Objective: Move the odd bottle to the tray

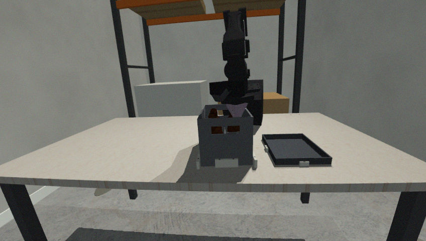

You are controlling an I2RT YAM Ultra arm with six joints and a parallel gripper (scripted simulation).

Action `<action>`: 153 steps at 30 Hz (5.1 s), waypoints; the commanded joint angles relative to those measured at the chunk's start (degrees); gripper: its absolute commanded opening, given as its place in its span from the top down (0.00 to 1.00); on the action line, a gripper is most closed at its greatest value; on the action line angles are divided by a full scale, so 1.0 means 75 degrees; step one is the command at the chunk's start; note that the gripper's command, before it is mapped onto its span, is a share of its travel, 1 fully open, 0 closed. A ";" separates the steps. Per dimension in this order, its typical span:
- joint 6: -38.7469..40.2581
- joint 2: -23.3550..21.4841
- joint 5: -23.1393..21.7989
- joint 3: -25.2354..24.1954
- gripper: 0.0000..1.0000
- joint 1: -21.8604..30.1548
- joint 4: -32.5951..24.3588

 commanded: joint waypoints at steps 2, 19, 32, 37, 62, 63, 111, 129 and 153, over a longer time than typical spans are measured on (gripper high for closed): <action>-0.0051 -0.0107 0.0016 0.0000 1.00 -0.0059 0.0083; -0.0051 -0.0107 0.0016 0.0000 1.00 -0.0059 0.0083; -0.0051 -0.0107 0.0016 0.0000 1.00 -0.0059 0.0083; -0.0051 -0.0107 0.0016 0.0000 1.00 -0.0059 0.0083; -0.0050 -0.0107 0.0016 0.0000 0.39 -0.0059 0.0083; -0.0050 -0.0107 0.0016 0.0000 0.39 -0.0059 0.0083; 0.0075 -0.0762 0.0070 0.0833 0.39 0.0110 -0.1251; 0.0109 -0.0874 0.0090 0.1496 0.39 0.0134 -0.2116; 0.0107 -0.0890 0.0089 0.1521 1.00 0.0139 -0.2037</action>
